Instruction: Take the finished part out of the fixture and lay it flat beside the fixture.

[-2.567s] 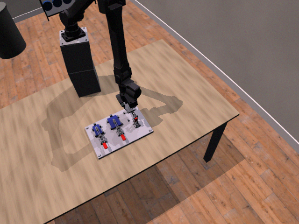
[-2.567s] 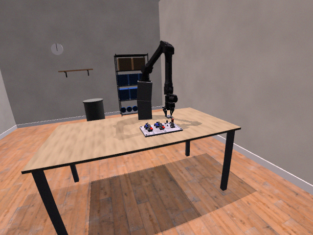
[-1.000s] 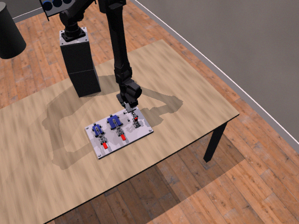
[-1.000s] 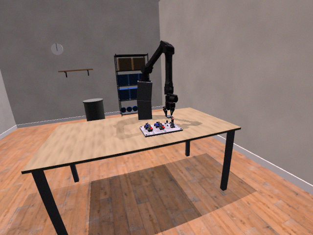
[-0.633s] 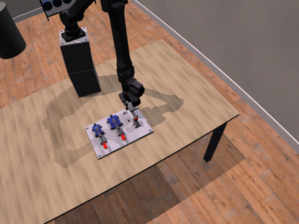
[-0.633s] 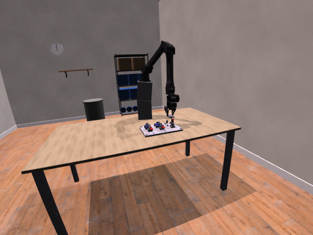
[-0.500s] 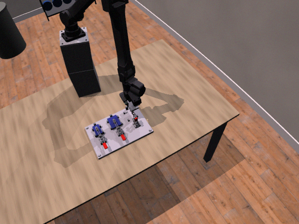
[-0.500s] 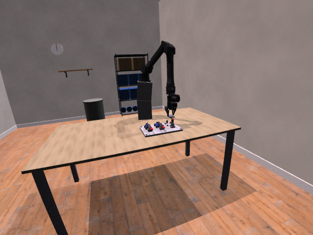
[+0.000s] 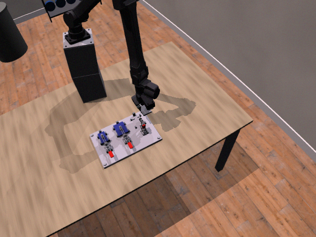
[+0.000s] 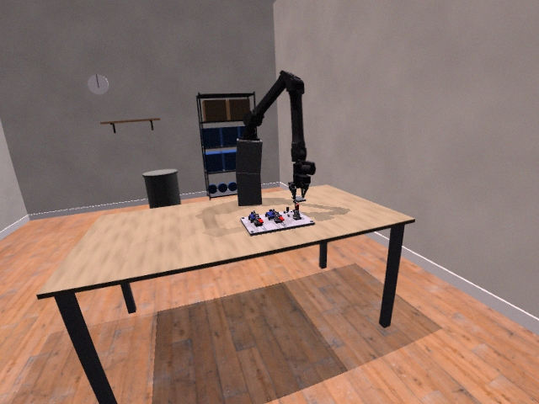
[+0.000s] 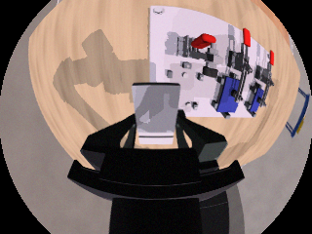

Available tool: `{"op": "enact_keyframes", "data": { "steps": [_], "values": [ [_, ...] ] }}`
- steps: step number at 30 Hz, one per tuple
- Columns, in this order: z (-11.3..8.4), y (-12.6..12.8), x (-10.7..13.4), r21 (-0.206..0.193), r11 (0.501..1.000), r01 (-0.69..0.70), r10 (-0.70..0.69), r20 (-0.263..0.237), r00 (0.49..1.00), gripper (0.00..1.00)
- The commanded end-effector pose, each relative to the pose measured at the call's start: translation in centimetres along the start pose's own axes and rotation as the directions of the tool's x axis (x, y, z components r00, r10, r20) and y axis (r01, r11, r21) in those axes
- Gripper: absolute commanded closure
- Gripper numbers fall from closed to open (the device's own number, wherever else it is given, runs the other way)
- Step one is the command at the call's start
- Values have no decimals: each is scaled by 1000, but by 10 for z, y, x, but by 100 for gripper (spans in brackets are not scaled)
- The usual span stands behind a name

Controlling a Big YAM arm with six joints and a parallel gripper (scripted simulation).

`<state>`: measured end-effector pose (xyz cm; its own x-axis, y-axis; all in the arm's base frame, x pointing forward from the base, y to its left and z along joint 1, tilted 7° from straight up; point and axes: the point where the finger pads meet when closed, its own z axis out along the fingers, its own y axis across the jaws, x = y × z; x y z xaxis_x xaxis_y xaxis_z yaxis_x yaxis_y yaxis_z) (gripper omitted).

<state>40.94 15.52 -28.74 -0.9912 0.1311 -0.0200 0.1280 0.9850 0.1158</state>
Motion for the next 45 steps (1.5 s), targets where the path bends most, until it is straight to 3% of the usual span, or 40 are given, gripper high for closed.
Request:
{"op": "enact_keyframes", "data": {
  "steps": [1,26,45],
  "values": [
    [-11,21,-14,-12,1000,-6,6,28,1000,100],
    [-10,70,-12,-13,1000,-6,6,25,1000,100],
    [-7,75,-10,-10,1000,-13,13,21,1000,100]
  ]
}}
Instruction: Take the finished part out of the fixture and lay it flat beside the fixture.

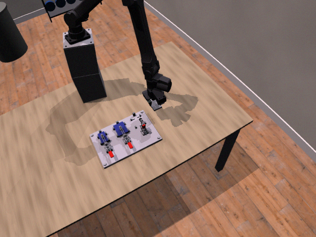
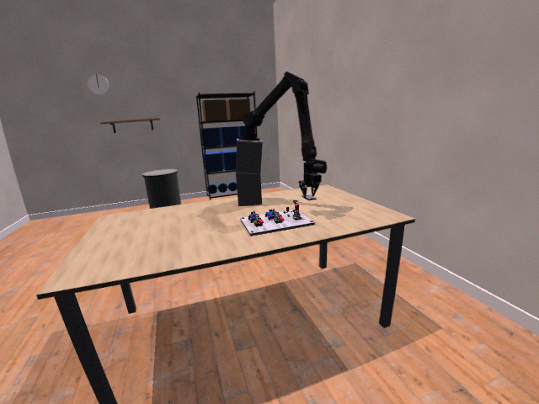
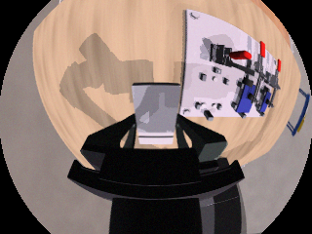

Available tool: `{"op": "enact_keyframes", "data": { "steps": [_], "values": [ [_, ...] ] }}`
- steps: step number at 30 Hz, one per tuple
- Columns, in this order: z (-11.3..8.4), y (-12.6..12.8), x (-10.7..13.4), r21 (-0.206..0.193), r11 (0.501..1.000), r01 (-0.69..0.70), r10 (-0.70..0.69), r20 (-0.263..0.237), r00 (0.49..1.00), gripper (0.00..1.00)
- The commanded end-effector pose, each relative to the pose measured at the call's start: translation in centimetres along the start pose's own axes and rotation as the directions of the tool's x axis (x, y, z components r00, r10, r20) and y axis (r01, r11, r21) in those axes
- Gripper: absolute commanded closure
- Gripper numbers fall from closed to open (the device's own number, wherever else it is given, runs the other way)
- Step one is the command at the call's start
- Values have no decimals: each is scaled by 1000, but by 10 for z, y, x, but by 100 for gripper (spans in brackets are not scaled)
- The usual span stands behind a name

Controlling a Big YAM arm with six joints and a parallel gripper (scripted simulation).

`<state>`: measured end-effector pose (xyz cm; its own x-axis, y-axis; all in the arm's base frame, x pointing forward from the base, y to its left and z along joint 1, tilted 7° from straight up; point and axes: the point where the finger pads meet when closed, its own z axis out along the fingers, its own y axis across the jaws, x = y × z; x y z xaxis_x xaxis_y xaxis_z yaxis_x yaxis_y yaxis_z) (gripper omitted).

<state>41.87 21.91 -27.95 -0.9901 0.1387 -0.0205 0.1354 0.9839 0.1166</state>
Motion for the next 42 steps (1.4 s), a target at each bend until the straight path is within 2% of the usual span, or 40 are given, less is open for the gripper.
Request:
{"op": "enact_keyframes", "data": {
  "steps": [1,42],
  "values": [
    [-7,10,-9,-10,1000,-6,6,20,1000,100],
    [7,7,2,6,1000,0,0,0,1000,100]
  ]
}}
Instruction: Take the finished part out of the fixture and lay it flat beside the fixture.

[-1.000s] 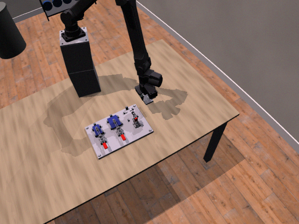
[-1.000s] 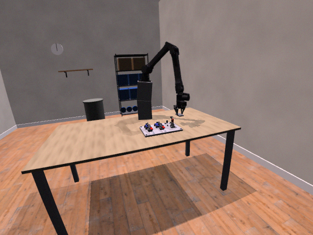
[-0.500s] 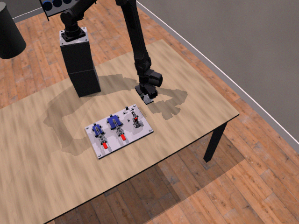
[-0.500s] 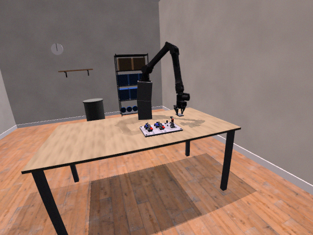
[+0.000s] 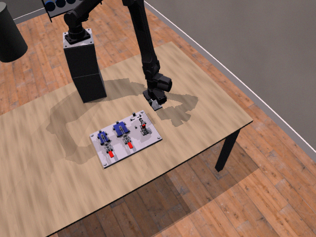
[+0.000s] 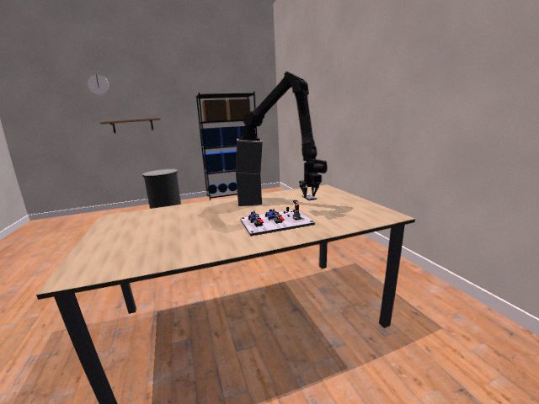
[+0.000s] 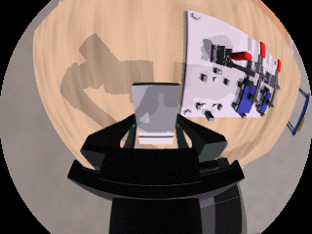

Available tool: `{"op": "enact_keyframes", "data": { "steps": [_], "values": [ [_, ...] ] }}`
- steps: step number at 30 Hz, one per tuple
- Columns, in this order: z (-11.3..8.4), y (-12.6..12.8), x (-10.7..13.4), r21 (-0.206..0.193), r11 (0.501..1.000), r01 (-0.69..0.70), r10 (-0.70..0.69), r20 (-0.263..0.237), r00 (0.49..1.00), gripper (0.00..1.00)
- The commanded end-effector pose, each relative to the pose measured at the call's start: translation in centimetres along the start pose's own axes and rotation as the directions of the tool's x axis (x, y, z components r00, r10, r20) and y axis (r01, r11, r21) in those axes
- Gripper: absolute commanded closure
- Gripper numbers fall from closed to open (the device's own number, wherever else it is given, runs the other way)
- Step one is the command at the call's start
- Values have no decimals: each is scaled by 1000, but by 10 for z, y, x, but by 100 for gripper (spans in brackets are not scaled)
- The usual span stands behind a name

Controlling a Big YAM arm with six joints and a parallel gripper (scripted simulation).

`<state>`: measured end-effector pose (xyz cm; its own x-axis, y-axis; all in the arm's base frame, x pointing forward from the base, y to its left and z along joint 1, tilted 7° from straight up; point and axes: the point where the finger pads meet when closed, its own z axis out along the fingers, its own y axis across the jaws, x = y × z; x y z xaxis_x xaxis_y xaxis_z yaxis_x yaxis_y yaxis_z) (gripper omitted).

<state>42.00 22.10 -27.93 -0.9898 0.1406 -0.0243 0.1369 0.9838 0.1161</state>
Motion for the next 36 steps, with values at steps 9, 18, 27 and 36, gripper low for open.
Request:
{"op": "enact_keyframes", "data": {
  "steps": [9,18,27,36],
  "values": [
    [7,5,3,5,1000,1,-1,-3,1000,100],
    [7,5,3,5,1000,2,-2,-3,1000,100],
    [8,7,0,1,1000,3,-3,3,1000,100],
    [16,8,-1,-4,1000,3,-3,10,1000,100]
  ]
}}
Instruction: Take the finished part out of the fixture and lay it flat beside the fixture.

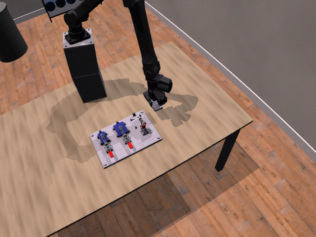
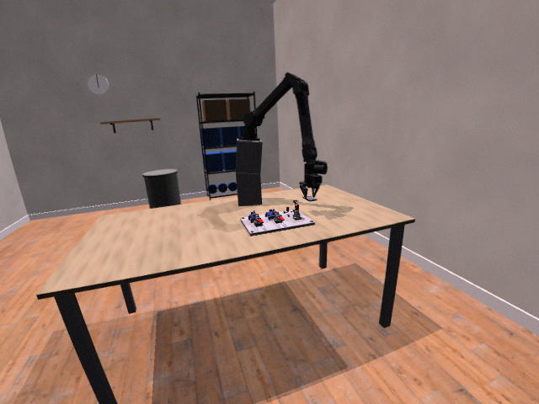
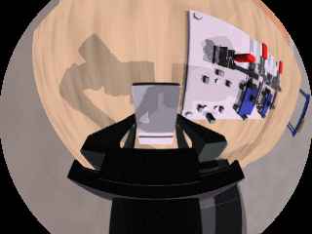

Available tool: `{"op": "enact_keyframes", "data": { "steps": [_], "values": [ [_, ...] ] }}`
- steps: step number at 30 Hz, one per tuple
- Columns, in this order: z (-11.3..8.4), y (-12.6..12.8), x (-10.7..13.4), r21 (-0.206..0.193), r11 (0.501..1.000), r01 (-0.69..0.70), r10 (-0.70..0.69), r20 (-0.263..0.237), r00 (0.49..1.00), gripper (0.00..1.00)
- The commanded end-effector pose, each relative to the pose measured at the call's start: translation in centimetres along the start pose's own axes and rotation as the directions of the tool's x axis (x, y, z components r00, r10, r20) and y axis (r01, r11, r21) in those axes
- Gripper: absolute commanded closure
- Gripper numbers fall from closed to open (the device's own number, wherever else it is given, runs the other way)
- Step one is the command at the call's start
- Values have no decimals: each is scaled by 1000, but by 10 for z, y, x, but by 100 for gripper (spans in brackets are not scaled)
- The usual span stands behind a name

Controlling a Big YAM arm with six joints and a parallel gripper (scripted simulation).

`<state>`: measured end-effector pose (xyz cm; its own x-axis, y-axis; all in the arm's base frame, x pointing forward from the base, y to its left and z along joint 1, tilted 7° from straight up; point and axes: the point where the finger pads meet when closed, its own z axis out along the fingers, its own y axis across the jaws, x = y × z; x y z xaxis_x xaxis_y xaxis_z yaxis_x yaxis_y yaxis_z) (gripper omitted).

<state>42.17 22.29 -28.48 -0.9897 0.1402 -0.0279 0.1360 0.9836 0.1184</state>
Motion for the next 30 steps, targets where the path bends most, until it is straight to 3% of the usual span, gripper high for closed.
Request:
{"op": "enact_keyframes", "data": {
  "steps": [1,30],
  "values": [
    [11,7,0,-2,1000,1,-1,6,1000,100],
    [70,5,2,-1,1000,1,-1,5,1000,100]
  ]
}}
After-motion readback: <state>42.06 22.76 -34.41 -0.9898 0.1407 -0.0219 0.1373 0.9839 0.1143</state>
